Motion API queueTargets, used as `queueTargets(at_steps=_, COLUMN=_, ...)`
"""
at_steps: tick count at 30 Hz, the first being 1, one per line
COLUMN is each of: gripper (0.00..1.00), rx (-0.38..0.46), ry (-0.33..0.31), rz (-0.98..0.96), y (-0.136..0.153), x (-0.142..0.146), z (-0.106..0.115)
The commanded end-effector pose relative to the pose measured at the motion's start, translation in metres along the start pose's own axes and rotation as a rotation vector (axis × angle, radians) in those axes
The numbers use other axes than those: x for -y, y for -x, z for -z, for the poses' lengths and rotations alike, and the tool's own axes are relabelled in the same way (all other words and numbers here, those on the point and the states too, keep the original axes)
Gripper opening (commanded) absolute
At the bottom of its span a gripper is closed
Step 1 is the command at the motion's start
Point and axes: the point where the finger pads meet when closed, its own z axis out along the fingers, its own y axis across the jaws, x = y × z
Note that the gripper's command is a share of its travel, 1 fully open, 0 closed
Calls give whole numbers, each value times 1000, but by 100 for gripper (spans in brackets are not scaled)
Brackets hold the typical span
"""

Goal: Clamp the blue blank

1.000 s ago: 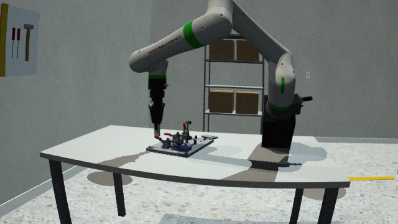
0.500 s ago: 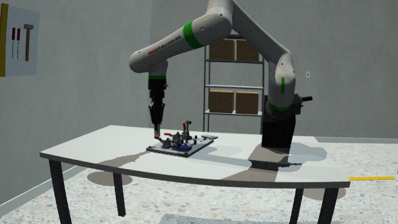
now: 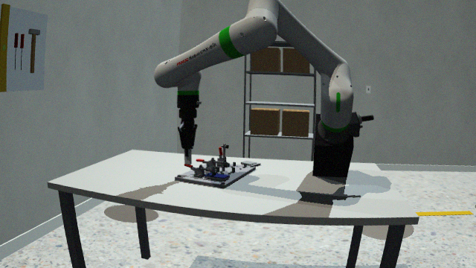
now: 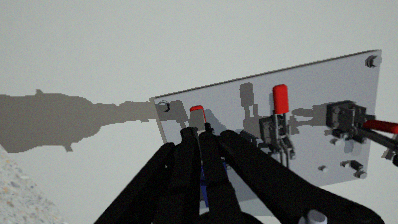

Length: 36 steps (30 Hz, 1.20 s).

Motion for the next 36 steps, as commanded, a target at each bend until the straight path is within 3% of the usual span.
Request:
queueTargets(at_steps=1, gripper=0, rx=0, ry=0, rz=0, y=0, x=0, z=0)
queueTargets(at_steps=36, gripper=0, rx=0, ry=0, rz=0, y=0, x=0, z=-4)
